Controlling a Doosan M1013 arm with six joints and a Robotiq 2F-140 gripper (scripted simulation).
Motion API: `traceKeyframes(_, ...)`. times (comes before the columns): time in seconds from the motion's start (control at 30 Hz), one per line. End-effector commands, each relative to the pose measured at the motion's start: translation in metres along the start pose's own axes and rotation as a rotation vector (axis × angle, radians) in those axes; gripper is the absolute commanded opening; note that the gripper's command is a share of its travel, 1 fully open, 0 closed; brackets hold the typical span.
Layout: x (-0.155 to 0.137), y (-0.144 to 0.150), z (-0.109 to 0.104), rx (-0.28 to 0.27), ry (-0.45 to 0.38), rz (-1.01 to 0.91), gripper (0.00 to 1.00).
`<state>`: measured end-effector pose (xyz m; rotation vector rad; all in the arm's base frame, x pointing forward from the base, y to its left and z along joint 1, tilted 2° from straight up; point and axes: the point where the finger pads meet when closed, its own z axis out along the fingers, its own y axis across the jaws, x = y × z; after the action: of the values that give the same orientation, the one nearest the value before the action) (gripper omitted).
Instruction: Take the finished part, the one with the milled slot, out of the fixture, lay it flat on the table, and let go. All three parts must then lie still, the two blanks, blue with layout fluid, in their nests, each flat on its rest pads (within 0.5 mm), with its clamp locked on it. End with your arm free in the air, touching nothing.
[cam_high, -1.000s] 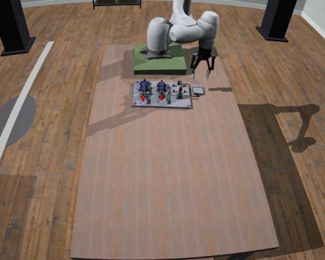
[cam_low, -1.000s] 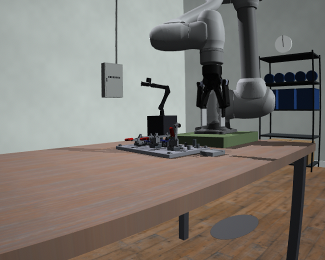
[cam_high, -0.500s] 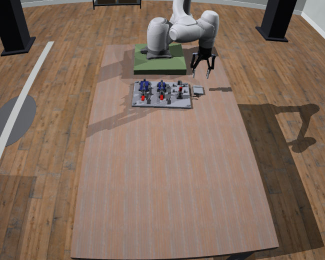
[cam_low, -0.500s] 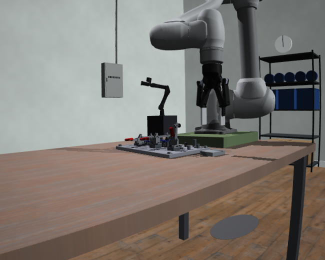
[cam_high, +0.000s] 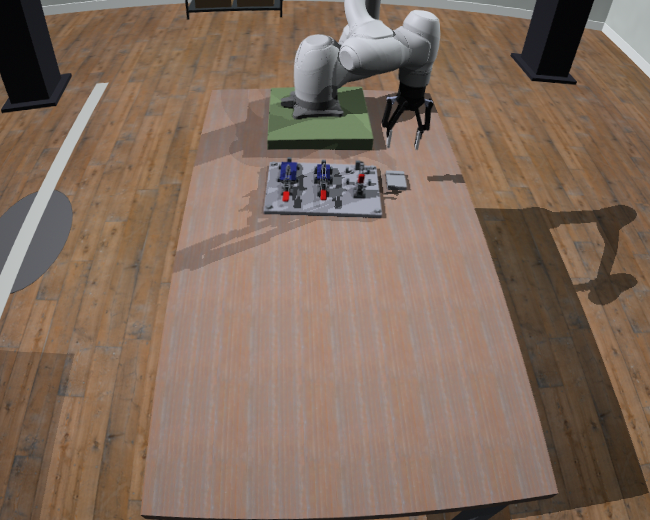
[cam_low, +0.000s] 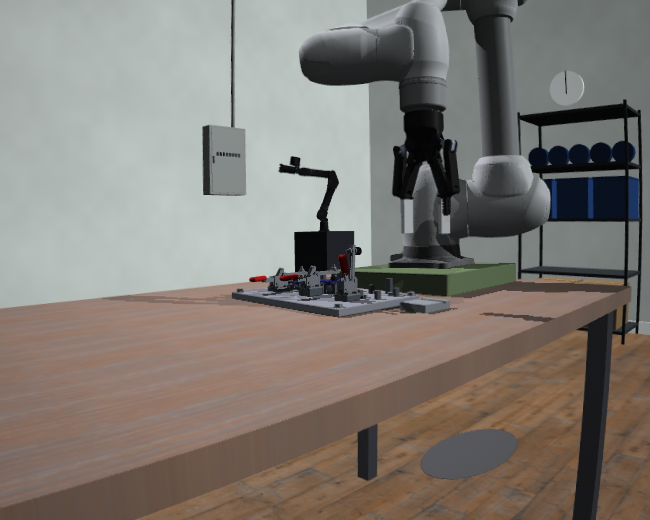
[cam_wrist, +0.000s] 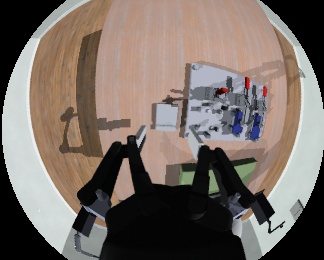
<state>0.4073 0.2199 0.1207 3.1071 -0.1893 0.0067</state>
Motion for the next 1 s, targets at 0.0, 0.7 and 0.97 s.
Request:
traceKeyframes(0.0,0.000,0.000,-0.008,0.000,0.000,0.000,0.54)
traceKeyframes(0.7,0.000,0.000,-0.043,0.000,0.000,0.000,0.54)
traceKeyframes(0.97,0.000,0.000,-0.043,0.000,0.000,0.000,0.54)
